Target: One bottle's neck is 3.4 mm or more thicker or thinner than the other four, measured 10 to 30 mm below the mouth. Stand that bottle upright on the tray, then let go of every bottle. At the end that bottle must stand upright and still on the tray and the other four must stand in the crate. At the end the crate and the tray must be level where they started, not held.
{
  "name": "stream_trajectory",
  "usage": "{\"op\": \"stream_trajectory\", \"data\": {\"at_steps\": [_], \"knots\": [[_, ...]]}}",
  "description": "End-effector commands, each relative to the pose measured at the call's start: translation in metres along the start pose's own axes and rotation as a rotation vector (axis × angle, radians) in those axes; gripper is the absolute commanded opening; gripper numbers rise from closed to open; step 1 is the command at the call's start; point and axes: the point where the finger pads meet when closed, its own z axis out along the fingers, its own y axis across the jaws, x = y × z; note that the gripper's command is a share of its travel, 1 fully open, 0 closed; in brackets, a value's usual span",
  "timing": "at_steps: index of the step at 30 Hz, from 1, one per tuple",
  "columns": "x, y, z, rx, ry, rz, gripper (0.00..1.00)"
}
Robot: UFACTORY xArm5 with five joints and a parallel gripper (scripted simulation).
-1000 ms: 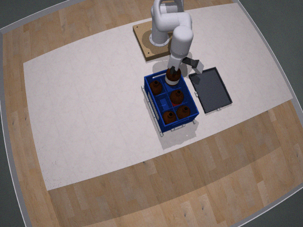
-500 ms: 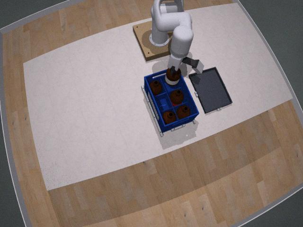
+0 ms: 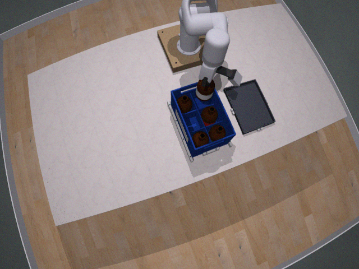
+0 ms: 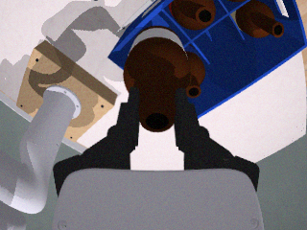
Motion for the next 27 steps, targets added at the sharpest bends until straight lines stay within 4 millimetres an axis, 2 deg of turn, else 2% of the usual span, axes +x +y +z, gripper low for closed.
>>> {"op": "stream_trajectory", "data": {"at_steps": [1,27], "knots": [[0.001,0.001,-0.005,-0.003,0.002,0.0,0.0],[0.001,0.0,-0.029,-0.003,0.002,0.0,0.0]]}}
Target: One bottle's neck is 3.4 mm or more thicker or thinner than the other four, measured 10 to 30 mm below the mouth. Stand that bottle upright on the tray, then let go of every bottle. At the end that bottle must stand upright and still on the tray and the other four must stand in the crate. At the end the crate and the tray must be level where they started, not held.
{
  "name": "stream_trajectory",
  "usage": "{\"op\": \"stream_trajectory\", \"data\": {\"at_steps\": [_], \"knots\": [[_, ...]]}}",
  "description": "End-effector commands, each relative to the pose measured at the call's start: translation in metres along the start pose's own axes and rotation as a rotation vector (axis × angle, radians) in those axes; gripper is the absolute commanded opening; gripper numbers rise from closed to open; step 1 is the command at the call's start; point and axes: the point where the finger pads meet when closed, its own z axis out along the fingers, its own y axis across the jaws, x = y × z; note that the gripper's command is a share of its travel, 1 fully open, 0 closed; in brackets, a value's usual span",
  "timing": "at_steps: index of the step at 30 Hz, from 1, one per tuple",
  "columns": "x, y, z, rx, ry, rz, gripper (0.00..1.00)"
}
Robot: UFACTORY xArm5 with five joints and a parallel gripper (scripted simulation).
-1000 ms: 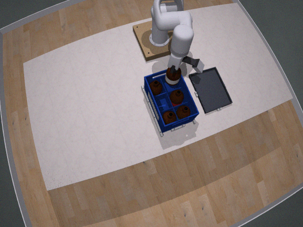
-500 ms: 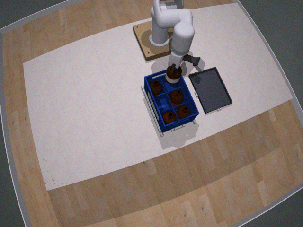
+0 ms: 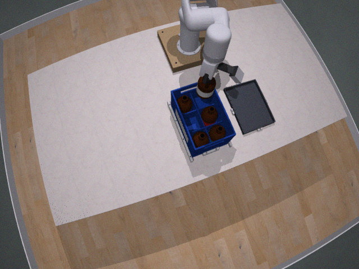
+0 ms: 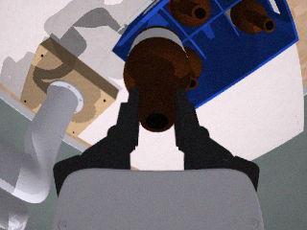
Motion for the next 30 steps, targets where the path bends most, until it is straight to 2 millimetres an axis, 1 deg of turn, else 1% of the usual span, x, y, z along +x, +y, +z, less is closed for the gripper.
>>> {"op": "stream_trajectory", "data": {"at_steps": [1,30], "knots": [[0.0005,0.0007,-0.0041,-0.003,0.002,0.0,0.0],[0.0005,0.0006,-0.0065,-0.003,0.002,0.0,0.0]]}}
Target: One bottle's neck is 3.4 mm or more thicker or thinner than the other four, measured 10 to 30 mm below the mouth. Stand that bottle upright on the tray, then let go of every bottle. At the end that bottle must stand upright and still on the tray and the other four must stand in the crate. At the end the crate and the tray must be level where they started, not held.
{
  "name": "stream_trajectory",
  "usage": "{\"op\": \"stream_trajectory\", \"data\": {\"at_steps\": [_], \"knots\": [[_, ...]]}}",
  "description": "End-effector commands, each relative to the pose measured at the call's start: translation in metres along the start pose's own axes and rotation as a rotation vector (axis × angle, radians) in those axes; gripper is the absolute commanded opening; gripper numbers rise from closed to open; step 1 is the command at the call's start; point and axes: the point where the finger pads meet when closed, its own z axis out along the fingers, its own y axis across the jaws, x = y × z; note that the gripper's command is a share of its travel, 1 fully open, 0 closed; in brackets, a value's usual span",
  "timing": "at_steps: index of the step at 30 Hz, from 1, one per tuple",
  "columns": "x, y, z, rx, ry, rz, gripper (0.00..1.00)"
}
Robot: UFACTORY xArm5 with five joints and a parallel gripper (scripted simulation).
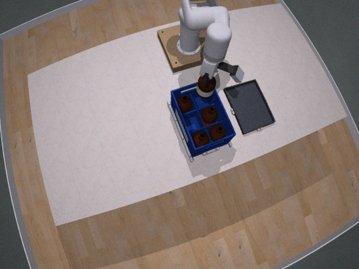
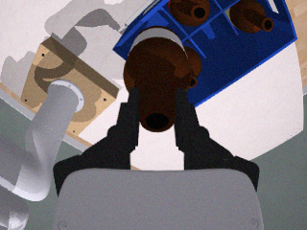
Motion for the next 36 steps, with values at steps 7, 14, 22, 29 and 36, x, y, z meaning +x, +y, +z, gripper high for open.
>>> {"op": "stream_trajectory", "data": {"at_steps": [7,14,22,29,36], "knots": [[0.001,0.001,-0.007,-0.003,0.002,0.0,0.0],[0.001,0.0,-0.013,-0.003,0.002,0.0,0.0],[0.001,0.0,-0.02,-0.003,0.002,0.0,0.0],[0.001,0.0,-0.02,-0.003,0.002,0.0,0.0],[0.001,0.0,-0.02,-0.003,0.002,0.0,0.0]]}}
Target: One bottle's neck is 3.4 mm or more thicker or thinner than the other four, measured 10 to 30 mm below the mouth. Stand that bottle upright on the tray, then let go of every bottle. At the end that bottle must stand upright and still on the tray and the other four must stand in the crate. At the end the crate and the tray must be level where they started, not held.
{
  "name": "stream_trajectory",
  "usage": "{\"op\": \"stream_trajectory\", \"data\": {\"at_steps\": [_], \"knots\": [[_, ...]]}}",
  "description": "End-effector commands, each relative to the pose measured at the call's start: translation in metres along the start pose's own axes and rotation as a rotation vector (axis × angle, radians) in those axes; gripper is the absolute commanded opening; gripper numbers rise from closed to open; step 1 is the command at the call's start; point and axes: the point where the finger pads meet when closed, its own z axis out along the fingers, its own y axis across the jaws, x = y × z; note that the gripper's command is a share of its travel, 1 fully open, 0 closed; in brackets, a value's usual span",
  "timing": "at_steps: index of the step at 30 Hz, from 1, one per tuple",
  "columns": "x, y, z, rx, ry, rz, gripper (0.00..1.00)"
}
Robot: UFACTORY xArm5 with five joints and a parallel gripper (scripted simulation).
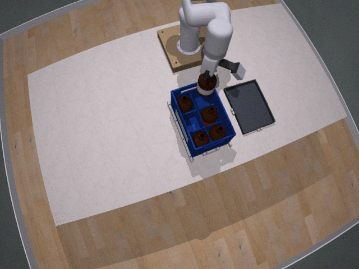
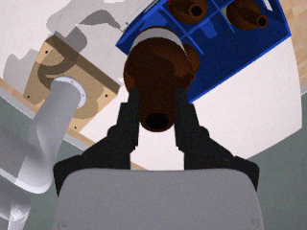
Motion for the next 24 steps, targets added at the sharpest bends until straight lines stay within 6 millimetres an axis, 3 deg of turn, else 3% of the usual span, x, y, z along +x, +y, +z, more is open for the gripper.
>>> {"op": "stream_trajectory", "data": {"at_steps": [1,24], "knots": [[0.0005,0.0006,-0.0014,-0.003,0.002,0.0,0.0],[0.0023,-0.0002,-0.0014,-0.003,0.002,0.0,0.0]]}}
